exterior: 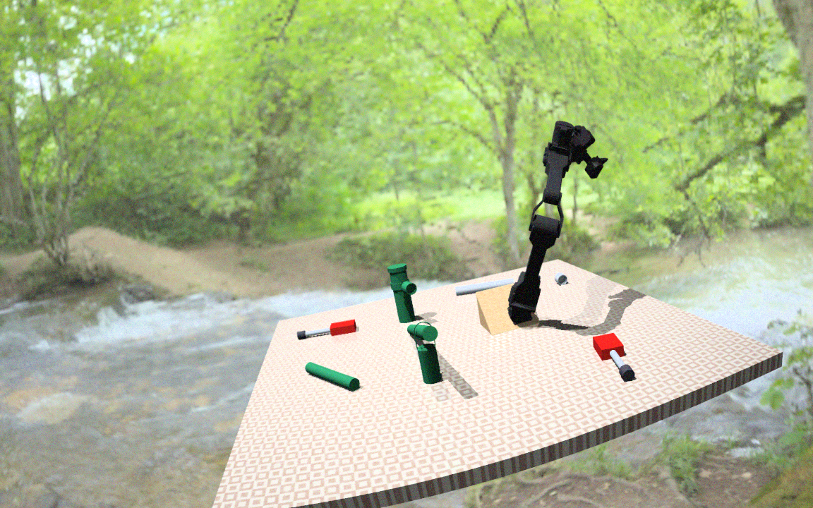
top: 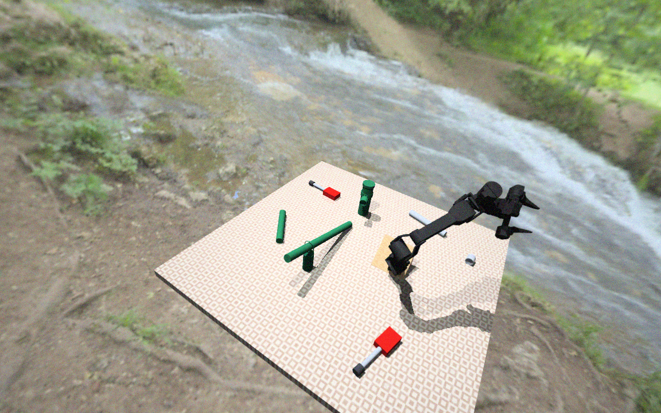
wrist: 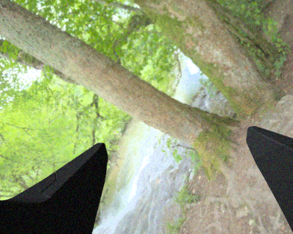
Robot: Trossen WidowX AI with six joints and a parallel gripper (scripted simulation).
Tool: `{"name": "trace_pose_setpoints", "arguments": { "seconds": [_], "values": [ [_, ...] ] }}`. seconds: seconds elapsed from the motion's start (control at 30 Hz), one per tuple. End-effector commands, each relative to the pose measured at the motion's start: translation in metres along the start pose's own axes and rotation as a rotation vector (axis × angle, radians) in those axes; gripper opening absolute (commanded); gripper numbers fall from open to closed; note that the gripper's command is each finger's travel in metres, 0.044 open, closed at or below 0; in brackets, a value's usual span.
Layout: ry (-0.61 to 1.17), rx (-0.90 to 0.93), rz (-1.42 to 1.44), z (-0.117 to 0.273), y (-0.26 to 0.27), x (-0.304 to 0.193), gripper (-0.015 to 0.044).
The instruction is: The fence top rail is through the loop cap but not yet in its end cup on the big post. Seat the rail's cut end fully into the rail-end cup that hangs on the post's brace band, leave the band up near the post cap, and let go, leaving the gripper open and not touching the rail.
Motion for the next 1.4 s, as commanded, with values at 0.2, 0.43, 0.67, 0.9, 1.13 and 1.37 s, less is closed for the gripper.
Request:
{"name": "trace_pose_setpoints", "arguments": {
  "seconds": [0.2,0.43,0.67,0.9,1.13,1.37],
  "values": [
    [0.094,0.299,0.213,0.039,0.057,-0.028,0.044],
    [0.197,0.679,0.48,0.107,0.113,-0.069,0.044],
    [0.287,1.056,0.744,0.188,0.145,-0.112,0.044],
    [0.359,1.431,1.027,0.275,0.151,-0.155,0.044],
    [0.457,1.806,1.279,0.361,0.131,-0.194,0.044],
    [0.603,2.17,1.499,0.439,0.087,-0.223,0.044]
  ]
}}
Point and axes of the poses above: the point midway between the two fingers, 35 mm back from their tips, its own z axis back along the fingers, its own y axis across the jaws, x = y × z, the point moved 7 cm from there along z, back along the fingers, and after that the axes turned 9 degrees about z, right-handed, at the moved point
